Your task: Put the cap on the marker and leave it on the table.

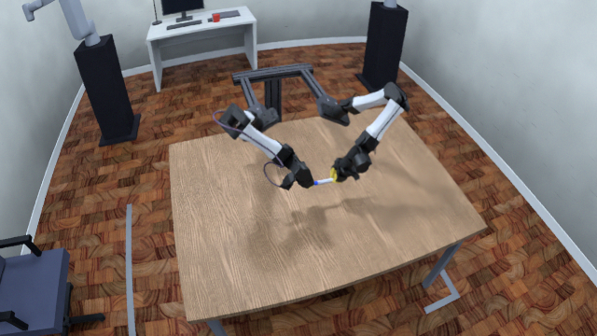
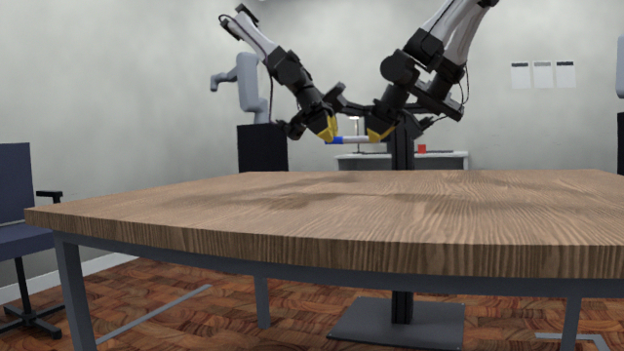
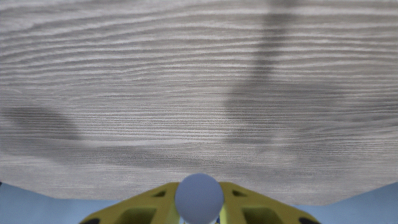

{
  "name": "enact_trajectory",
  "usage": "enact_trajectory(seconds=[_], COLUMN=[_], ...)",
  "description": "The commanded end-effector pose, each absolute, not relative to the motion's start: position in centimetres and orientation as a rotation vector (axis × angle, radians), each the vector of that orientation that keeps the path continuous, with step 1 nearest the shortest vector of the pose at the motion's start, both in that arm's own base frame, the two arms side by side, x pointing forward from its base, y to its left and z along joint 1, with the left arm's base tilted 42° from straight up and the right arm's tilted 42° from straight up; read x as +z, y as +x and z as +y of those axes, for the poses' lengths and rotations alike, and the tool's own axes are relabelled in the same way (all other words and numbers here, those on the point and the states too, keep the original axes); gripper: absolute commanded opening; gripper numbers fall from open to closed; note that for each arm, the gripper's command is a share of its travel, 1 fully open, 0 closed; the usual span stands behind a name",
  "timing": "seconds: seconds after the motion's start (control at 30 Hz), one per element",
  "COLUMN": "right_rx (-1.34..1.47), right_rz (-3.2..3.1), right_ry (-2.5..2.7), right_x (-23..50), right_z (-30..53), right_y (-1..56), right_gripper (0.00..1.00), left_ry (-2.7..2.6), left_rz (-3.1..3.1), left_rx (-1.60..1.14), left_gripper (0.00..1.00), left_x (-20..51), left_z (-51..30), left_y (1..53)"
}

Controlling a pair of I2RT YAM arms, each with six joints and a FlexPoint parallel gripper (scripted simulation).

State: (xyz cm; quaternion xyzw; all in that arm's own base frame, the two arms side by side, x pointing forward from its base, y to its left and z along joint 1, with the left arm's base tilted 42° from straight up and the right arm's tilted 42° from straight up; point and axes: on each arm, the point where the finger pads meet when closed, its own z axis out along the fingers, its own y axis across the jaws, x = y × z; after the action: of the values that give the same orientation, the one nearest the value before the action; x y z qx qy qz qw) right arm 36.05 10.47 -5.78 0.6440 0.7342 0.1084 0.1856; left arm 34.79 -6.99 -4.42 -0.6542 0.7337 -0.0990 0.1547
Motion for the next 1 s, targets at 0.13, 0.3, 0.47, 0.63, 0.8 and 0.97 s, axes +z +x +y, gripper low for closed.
enact_trajectory(seconds=[0.13, 0.3, 0.47, 0.63, 0.8, 0.97], right_rx=[0.333, 0.323, 0.313, 0.335, 0.341, 0.342], right_rz=[2.071, 2.076, 2.073, 2.069, 2.062, 2.064], right_ry=[1.805, 1.801, 1.799, 1.799, 1.81, 1.807], right_x=[-5.3, -4.1, -3.0, -0.4, -0.6, -0.6], right_z=[11.0, 11.3, 11.1, 11.6, 11.3, 11.4], right_y=[36.3, 35.5, 34.3, 33.7, 34.5, 34.5], right_gripper=[0.18, 0.54, 0.65, 0.65, 0.65, 0.65], left_ry=[-1.864, -1.904, -1.964, -2.093, -2.12, -2.113], left_rz=[2.105, 2.046, 1.932, 1.62, 1.529, 1.541], left_rx=[-0.29, -0.329, -0.392, -0.596, -0.663, -0.667], left_gripper=[0.06, 0.06, 0.06, 0.06, 0.06, 0.06], left_x=[-3.7, -4.6, -6.3, -9.1, -9.8, -9.8], left_z=[-6.8, -6.5, -5.7, -3.6, -3.3, -3.7], left_y=[34.7, 35.0, 35.2, 35.3, 35.2, 35.1])
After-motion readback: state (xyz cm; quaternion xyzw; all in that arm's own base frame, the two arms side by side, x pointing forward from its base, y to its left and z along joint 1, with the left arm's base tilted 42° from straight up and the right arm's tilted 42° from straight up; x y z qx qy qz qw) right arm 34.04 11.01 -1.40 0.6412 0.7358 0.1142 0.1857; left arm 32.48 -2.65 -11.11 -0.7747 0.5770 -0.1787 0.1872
